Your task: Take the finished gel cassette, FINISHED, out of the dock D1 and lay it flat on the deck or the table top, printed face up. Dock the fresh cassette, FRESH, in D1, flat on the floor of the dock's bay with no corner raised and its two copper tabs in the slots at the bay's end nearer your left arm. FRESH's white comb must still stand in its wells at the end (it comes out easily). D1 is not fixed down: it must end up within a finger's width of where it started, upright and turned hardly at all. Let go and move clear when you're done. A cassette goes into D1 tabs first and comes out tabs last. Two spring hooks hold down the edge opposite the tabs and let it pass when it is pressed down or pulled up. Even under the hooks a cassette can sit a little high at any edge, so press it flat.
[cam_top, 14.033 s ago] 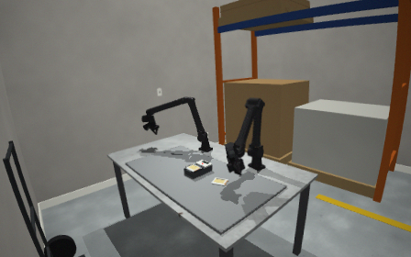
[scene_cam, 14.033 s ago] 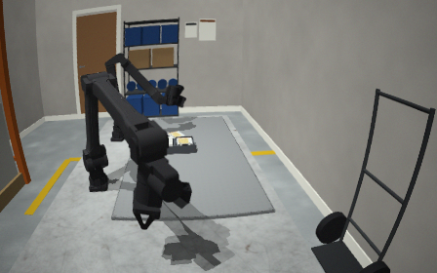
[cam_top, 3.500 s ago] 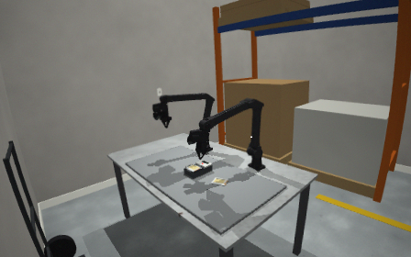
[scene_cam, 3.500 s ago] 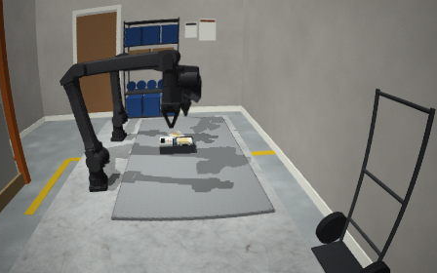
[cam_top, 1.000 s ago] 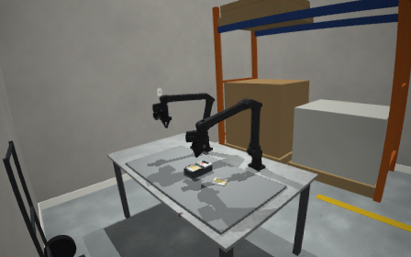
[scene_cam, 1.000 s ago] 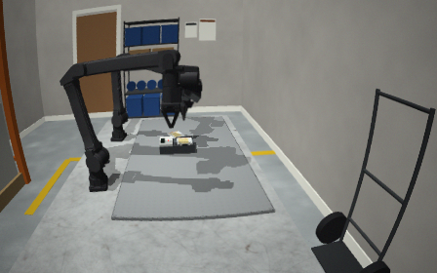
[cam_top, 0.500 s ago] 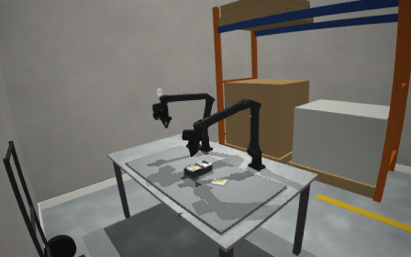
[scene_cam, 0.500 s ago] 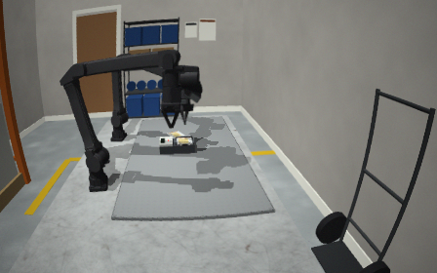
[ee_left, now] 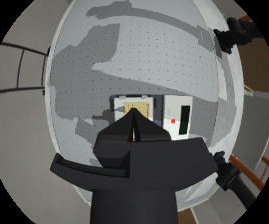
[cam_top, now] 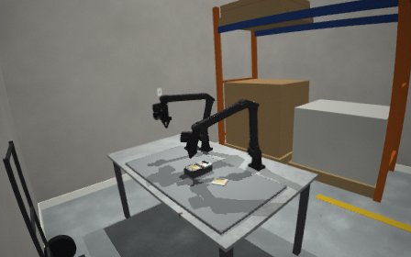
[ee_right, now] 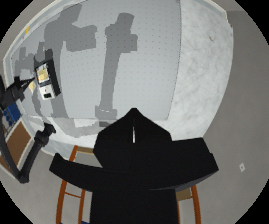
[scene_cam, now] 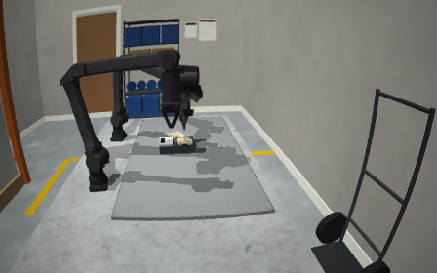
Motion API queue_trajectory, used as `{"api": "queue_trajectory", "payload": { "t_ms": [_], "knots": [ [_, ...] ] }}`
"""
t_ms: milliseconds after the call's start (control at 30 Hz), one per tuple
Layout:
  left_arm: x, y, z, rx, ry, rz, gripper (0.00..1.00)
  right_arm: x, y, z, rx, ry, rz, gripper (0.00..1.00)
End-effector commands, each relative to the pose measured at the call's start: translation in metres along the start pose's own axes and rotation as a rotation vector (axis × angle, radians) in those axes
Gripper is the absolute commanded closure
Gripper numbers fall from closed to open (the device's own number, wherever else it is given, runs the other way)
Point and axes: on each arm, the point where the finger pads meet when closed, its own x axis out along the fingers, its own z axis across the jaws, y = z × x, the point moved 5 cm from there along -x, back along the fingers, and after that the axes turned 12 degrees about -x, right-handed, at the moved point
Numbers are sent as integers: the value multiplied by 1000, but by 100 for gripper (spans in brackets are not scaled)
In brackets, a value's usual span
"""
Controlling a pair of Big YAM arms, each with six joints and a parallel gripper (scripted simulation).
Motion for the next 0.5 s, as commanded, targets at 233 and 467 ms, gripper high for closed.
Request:
{"api": "queue_trajectory", "payload": {
  "t_ms": [233,467],
  "knots": [
    [5,2,8,-15,-10,-6,100,-5,6,3,8,-1,0,100],
    [2,9,9,-29,-10,-2,100,-5,6,3,8,-1,0,100]
  ]
}}
